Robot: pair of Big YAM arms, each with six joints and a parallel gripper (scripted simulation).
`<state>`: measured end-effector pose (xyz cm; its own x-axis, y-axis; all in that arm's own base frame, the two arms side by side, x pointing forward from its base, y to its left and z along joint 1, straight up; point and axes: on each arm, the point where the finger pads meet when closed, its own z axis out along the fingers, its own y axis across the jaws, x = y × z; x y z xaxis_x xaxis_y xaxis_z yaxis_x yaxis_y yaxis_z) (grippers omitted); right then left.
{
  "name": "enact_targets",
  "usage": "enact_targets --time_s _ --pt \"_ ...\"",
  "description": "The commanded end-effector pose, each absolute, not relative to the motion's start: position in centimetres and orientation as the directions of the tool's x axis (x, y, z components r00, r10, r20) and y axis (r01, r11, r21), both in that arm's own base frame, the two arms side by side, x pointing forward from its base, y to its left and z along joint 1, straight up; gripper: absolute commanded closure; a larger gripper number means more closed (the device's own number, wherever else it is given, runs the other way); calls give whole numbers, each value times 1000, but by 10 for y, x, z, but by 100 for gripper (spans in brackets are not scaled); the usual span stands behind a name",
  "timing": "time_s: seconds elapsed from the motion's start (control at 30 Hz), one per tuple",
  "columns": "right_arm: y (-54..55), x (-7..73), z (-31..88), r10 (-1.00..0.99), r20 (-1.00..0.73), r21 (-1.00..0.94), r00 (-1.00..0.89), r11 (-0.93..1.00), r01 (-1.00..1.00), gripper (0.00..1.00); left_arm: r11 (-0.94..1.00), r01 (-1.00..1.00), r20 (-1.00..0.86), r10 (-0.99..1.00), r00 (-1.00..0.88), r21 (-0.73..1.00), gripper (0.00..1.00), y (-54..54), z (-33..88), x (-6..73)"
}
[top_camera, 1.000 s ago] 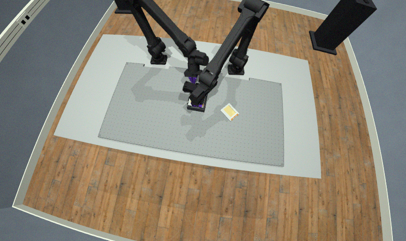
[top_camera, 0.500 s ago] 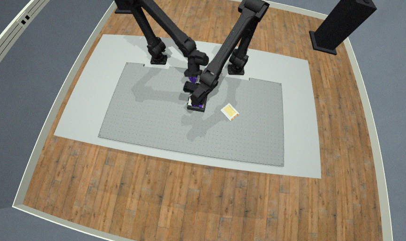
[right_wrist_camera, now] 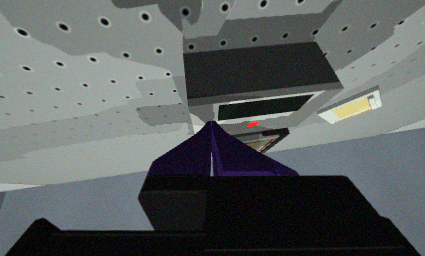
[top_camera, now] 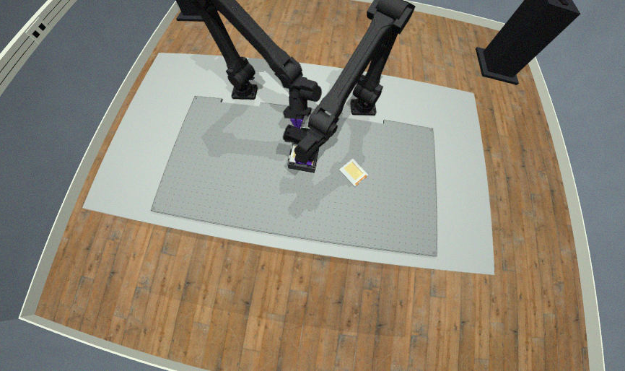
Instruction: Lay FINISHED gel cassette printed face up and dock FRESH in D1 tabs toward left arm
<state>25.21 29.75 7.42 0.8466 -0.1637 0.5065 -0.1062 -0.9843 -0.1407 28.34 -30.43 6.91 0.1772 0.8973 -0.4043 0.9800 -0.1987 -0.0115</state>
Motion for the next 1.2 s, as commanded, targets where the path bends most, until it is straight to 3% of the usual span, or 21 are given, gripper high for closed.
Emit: enact_targets --time_s 0.0,1.17 --pt "266 232 15 -94 428 -3 899 -995 -103 100 -196 981 -427 886 181 10 100 -304 77 287" --pt "266 232 15 -94 428 -3 899 -995 -103 100 -196 981 -475 862 177 10 100 -303 80 287"
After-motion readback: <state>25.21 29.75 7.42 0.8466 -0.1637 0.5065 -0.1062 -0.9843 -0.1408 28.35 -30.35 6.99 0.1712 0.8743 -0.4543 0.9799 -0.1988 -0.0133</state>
